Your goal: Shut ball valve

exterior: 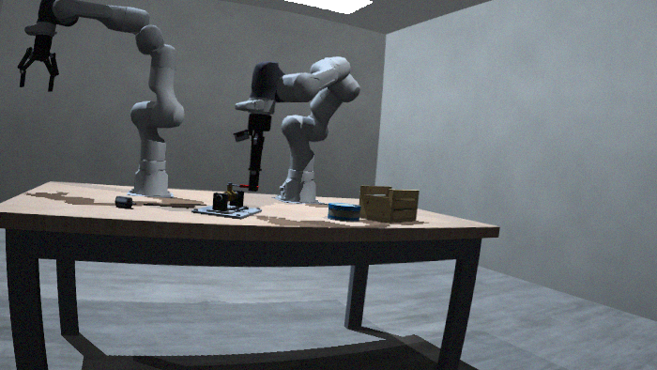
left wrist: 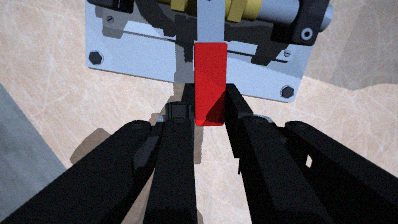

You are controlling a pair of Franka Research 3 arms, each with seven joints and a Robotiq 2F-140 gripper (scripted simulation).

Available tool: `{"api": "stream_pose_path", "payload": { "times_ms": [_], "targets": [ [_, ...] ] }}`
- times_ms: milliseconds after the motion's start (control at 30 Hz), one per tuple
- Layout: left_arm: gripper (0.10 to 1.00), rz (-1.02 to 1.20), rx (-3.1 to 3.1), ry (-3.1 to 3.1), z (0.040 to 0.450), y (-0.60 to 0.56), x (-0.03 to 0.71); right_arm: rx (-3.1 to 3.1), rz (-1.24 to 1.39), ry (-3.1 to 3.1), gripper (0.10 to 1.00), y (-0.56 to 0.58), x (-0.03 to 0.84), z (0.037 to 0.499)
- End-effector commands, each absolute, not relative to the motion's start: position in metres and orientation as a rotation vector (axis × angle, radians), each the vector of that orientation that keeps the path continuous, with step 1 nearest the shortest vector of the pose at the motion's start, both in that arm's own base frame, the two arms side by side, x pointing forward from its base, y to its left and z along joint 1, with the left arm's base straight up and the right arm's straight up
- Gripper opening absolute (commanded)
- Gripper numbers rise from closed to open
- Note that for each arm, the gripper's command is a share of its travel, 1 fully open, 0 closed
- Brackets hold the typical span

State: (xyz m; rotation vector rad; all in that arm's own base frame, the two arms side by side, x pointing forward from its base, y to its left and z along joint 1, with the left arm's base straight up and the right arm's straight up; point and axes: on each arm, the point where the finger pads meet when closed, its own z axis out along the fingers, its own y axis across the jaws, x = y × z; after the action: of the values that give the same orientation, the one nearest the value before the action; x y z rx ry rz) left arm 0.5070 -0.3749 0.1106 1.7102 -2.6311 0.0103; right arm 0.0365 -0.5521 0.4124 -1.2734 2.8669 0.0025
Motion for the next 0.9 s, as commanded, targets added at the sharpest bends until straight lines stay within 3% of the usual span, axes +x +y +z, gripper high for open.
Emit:
{"api": "stream_pose_path", "payload": {
  "times_ms": [0, 867],
  "targets": [
    [0.099, 0.000, 1.592, -2.708, 0.1090, -0.3749, 0.5069, -1.273, 0.002, 2.867, 1.000, -0.5521, 0.0366, 0.4126],
    [0.099, 0.000, 1.442, -2.791, 0.1090, -0.3787, 0.5147, -1.273, 0.002, 2.867, 1.000, -0.5521, 0.0366, 0.4126]
  ]
}}
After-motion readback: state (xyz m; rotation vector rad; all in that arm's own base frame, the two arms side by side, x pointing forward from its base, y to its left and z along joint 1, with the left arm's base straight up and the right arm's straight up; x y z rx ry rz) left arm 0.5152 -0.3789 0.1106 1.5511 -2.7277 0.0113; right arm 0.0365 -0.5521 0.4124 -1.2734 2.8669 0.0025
